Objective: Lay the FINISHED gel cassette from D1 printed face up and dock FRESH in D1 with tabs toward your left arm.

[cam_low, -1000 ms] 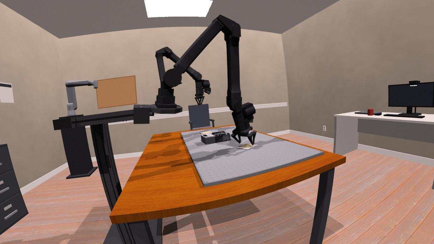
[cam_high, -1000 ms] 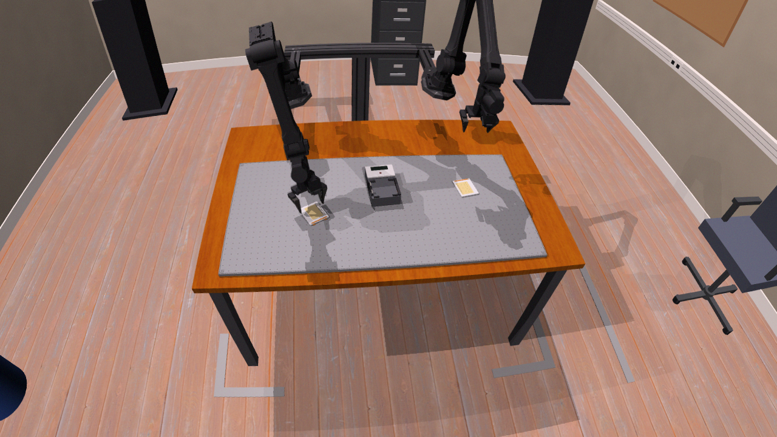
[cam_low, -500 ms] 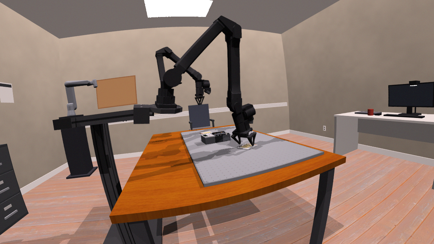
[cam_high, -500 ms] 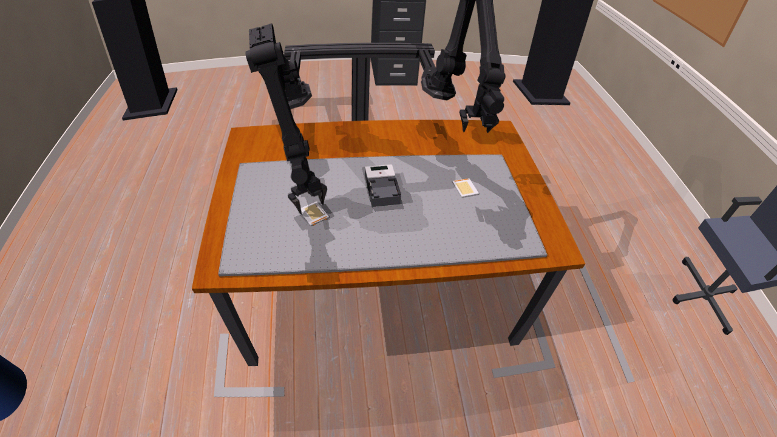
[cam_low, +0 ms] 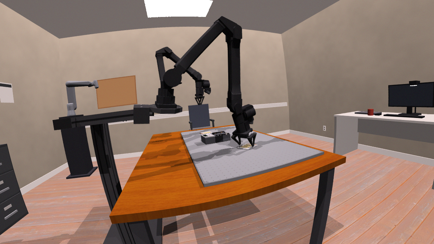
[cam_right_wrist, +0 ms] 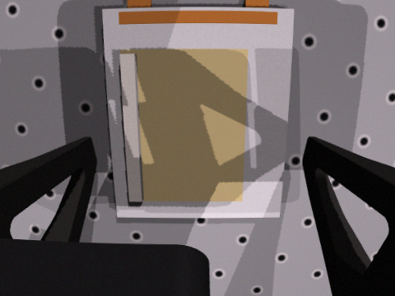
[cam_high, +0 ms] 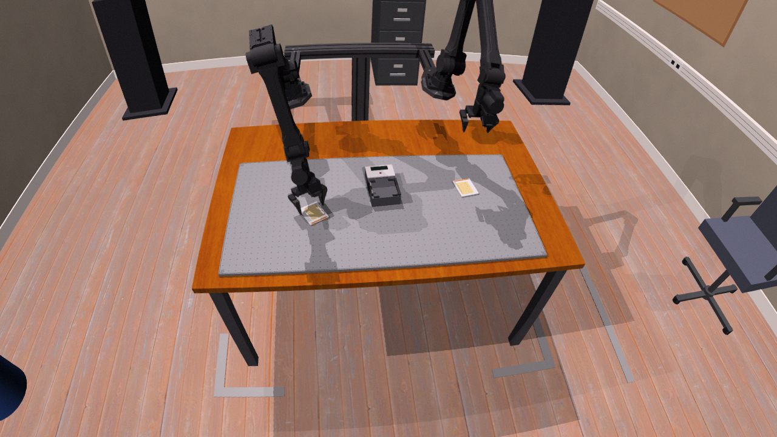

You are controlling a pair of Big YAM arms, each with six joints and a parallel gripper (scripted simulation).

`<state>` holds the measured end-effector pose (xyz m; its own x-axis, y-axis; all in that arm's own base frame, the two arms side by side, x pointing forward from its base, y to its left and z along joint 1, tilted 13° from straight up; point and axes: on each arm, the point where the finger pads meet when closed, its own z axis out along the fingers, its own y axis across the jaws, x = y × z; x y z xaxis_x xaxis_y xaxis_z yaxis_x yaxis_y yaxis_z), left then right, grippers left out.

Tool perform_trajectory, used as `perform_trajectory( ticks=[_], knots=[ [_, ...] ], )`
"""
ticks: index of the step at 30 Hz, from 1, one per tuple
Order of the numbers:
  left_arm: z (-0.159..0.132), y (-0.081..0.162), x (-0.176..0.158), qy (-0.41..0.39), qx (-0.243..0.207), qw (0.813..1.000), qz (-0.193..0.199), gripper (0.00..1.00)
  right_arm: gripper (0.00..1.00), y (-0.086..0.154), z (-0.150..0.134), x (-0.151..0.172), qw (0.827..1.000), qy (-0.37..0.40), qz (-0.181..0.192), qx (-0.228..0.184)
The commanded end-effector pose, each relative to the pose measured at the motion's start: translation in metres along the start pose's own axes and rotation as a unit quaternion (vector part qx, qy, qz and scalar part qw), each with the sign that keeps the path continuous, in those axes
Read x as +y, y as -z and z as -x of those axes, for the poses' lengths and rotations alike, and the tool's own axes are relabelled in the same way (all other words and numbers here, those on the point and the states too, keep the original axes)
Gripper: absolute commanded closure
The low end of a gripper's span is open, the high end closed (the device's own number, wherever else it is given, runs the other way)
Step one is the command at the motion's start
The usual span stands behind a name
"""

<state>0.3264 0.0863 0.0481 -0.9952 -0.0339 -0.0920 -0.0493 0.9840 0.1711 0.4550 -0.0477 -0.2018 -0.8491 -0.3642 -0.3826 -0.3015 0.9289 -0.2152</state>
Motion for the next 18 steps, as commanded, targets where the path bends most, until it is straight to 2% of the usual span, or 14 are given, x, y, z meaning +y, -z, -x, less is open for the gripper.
perform_trajectory(
  ticks=[1, 18],
  knots=[
    [0.017, 0.0132, -0.0004, 0.002, -0.016, 1.0, 0.003, 0.0, 0.02, -0.0055, 0.0045, -0.0074, 1.0, 0.002, -0.005, -0.01],
    [0.017, 0.0132, -0.0004, 0.002, -0.016, 1.0, 0.003, 0.0, 0.02, -0.0089, 0.0022, -0.007, 1.0, 0.001, -0.005, -0.009]
  ],
)
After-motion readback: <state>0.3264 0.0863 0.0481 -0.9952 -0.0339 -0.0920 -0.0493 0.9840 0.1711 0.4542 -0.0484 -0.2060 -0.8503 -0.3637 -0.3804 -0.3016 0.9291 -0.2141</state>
